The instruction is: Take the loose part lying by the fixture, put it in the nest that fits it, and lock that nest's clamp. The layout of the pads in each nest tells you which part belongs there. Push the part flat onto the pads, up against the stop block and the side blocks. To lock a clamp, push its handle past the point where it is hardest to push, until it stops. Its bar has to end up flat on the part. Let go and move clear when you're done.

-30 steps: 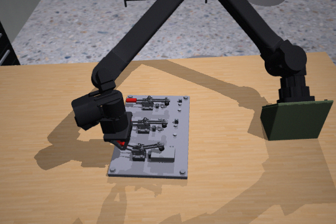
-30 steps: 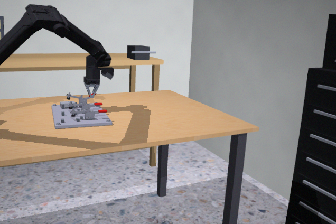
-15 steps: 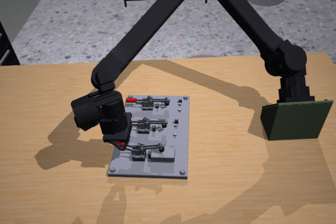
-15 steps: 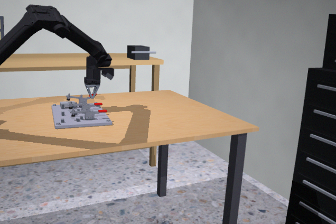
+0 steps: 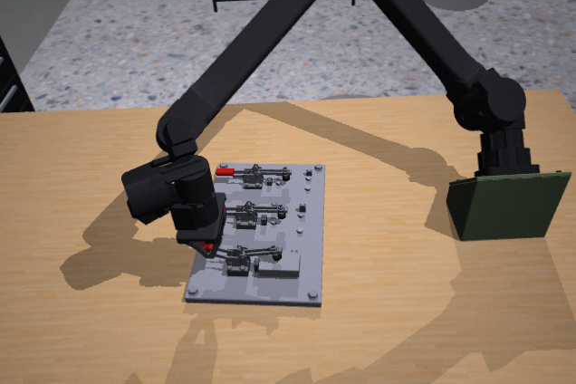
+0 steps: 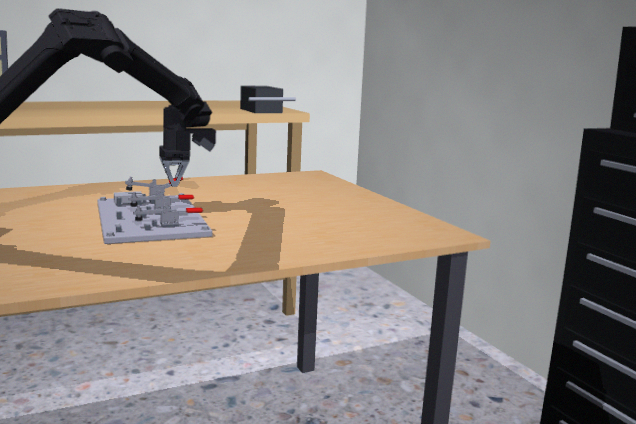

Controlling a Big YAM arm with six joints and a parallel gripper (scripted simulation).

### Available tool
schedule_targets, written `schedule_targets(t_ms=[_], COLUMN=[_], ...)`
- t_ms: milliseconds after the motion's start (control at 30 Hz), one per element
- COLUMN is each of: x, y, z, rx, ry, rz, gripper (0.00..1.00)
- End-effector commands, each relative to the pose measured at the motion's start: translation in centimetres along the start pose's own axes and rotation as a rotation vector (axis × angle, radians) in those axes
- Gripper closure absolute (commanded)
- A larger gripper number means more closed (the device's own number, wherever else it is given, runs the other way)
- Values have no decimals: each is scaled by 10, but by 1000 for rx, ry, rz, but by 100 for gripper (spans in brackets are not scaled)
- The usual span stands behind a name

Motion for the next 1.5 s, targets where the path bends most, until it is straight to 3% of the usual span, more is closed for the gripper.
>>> schedule_targets(t_ms=[0, 400, 433, 600, 633, 700, 833, 867, 900, 1067, 1300, 1467], x=[26, 26, 26, 18, 17, 24, 22, 23, 23, 19, 22, 23], y=[1, 1, 1, 3, 5, 4, 7, 0, 0, 10, 4, 6], z=[-17, -17, -17, -14, 9, 14, 10, -18, -18, 3, -3, 9], rx=[9, 9, 9, 9, 23, 29, 26, 9, 9, 20, 17, 23], ry=[-26, -26, -26, -27, -63, -73, -68, -21, -21, -57, -45, -59], rz=[-40, -40, -40, -24, -18, -31, -25, -42, -42, -22, -34, -39], gripper=[100, 100, 55, 55, 55, 55, 55, 55, 55, 55, 55, 55])
Point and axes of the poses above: the point where the finger pads meet when closed, its own z axis back along the fingers, its own y axis across the jaws, x = y × z, the point moved 10 cm from there along z, back along the fingers, and after that the axes turned 5 degrees about -z, right-handed, at the moved point
